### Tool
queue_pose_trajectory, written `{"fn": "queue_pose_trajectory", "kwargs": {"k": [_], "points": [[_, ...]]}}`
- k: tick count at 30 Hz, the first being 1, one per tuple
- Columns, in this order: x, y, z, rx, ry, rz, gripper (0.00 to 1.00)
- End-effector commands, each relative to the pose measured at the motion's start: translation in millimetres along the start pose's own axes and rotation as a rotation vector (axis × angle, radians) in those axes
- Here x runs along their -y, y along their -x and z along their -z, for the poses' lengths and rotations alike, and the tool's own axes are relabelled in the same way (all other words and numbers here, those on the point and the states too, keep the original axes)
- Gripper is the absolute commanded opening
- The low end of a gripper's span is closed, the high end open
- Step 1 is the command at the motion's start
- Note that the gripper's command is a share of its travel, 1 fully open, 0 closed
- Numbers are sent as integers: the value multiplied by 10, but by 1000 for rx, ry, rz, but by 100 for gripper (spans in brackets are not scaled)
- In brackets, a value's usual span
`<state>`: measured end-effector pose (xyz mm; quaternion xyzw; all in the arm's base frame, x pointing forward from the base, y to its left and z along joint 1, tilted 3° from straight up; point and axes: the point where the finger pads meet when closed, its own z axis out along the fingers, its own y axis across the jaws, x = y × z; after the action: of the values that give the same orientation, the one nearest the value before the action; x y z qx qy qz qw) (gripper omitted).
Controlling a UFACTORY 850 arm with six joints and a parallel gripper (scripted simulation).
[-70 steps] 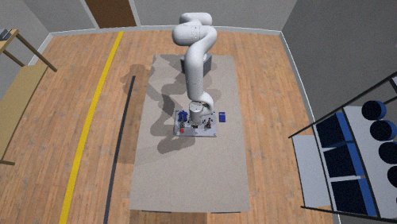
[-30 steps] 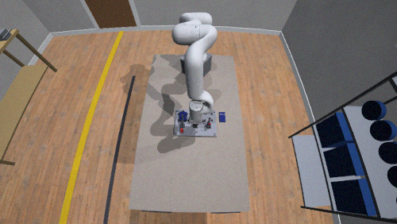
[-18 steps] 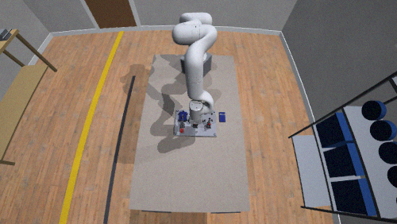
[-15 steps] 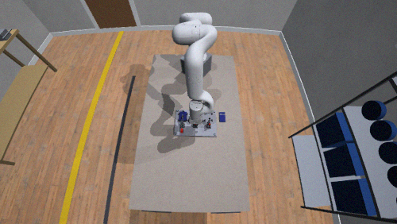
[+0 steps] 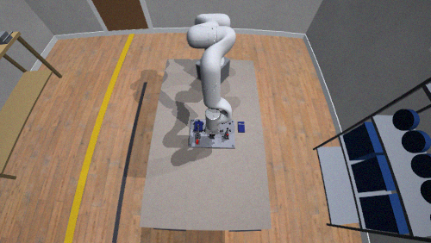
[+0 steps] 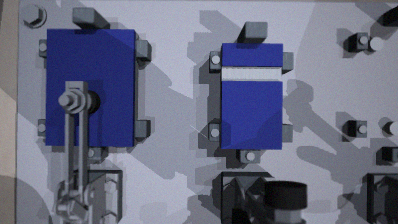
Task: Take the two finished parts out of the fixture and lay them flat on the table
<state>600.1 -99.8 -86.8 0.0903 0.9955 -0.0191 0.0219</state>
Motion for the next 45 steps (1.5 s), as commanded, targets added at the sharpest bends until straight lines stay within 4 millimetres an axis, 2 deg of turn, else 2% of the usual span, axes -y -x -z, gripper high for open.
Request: {"fn": "queue_pose_trajectory", "kwargs": {"k": [1, 18, 19, 45], "points": [[0, -1, 8, 1, 0, 0, 0], [0, -3, 8, 2, 0, 0, 0], [0, -3, 4, 1, 0, 0, 48], [0, -1, 7, 2, 0, 0, 48]]}}
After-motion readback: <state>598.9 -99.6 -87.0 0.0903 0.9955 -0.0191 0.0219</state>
